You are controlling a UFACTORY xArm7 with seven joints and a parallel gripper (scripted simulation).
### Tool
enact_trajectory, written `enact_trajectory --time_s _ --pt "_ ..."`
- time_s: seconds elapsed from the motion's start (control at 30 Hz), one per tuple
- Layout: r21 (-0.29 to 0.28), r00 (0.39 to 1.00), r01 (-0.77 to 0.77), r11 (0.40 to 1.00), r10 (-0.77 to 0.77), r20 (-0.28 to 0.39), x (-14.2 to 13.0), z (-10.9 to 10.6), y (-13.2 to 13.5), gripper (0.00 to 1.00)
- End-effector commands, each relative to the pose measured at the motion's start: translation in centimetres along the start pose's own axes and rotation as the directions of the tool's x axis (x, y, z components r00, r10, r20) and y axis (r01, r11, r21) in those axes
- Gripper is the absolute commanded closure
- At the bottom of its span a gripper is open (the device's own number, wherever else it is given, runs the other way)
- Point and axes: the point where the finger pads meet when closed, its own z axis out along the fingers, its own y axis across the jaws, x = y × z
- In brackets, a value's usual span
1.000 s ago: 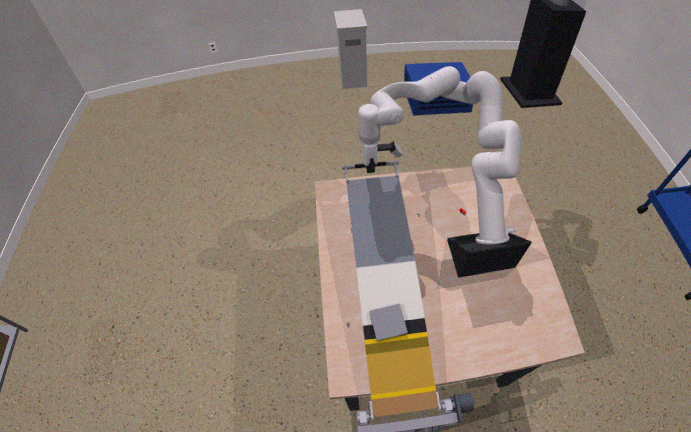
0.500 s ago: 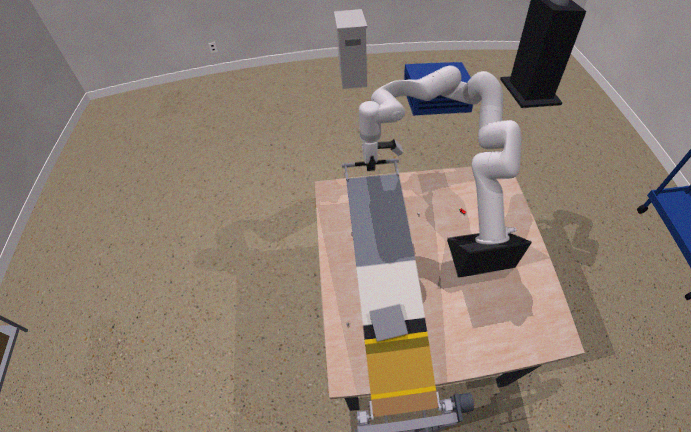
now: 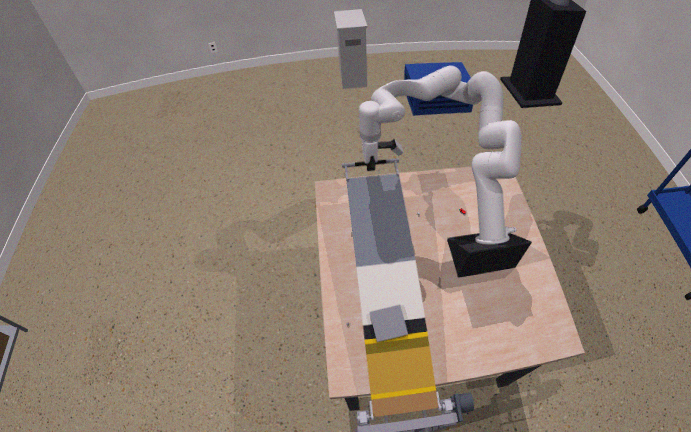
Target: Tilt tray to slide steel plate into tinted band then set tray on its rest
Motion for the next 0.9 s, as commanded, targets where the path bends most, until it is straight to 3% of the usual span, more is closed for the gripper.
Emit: enact_trajectory --time_s 0.0,0.03,0.13,0.2,0.23,0.33,0.4,0.87 --pt "0.003 1.0 0.001 1.0 -0.001 0.0 -0.3 1.4 -0.2 1.0" --pt "0.003 1.0 0.001 1.0 -0.001 0.0 -0.3 1.3 -0.2 1.0" --pt "0.003 1.0 0.001 1.0 -0.001 0.0 -0.3 -3.8 0.7 1.0" --pt "0.003 1.0 0.001 1.0 -0.001 0.0 -0.3 -5.7 1.1 1.0" --pt "0.003 1.0 0.001 1.0 -0.001 0.0 -0.3 -5.2 1.0 1.0" --pt "0.003 1.0 0.001 1.0 -0.001 0.0 -0.3 0.0 0.0 1.0" --pt "0.003 1.0 0.001 1.0 -0.001 0.0 -0.3 1.8 -0.3 1.0" --pt "0.003 1.0 0.001 1.0 -0.001 0.0 -0.3 1.6 -0.2 1.0"
